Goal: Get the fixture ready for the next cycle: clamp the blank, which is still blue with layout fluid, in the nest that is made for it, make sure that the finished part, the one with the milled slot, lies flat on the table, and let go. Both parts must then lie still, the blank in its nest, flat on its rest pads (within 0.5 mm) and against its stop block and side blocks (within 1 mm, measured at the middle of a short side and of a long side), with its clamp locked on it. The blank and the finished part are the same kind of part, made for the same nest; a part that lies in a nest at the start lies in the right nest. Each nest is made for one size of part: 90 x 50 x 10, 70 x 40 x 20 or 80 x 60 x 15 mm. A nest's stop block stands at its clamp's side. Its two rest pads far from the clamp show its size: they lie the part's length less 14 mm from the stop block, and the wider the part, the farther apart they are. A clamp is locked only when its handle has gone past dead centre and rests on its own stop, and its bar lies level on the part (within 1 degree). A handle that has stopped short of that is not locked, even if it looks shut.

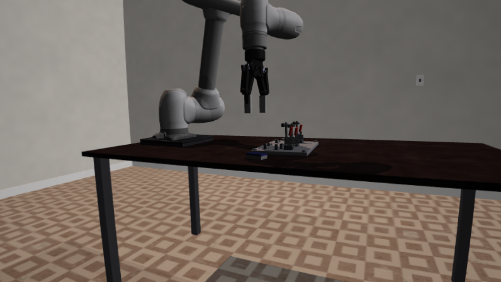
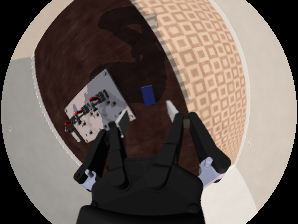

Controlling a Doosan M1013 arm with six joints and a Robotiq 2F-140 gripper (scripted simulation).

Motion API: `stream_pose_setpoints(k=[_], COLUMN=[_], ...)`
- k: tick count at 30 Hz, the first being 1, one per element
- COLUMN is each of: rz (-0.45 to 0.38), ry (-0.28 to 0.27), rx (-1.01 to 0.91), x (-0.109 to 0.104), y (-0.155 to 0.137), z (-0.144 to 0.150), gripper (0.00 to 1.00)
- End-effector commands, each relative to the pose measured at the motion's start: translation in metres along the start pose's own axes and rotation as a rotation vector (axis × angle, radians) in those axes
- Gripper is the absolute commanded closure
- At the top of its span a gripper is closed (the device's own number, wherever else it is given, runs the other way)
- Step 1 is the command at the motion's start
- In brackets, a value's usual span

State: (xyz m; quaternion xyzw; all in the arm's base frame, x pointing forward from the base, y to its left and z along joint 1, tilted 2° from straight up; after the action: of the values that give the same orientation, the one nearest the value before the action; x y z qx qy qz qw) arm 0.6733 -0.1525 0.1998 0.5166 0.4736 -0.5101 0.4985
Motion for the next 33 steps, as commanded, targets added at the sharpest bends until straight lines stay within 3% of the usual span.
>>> stream_pose_setpoints(k=[1,13,15,26,33], rz=[0.0,0.0,0.0,0.0,0.0], ry=[0.0,0.0,0.0,0.0,0.0], rx=[0.0,0.0,0.0,0.0,0.0], x=[0.01,0.07,0.07,0.116,0.127], y=[0.0,0.0,0.0,0.0,0.0], z=[0.0,0.0,0.0,0.0,0.0], gripper=[0.42,0.42,0.42,0.42,0.42])
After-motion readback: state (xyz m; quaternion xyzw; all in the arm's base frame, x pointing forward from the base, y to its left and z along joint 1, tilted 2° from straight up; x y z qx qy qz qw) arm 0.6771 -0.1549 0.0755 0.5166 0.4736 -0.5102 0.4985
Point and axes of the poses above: the point where the finger pads meet when closed, its own x axis out along the fingers, its own z axis across the jaws, y = z × x, the point moved 1 cm from there along -x, back along the fingers, and after that the axes turned 2 degrees about x, right-handed, at the moved point
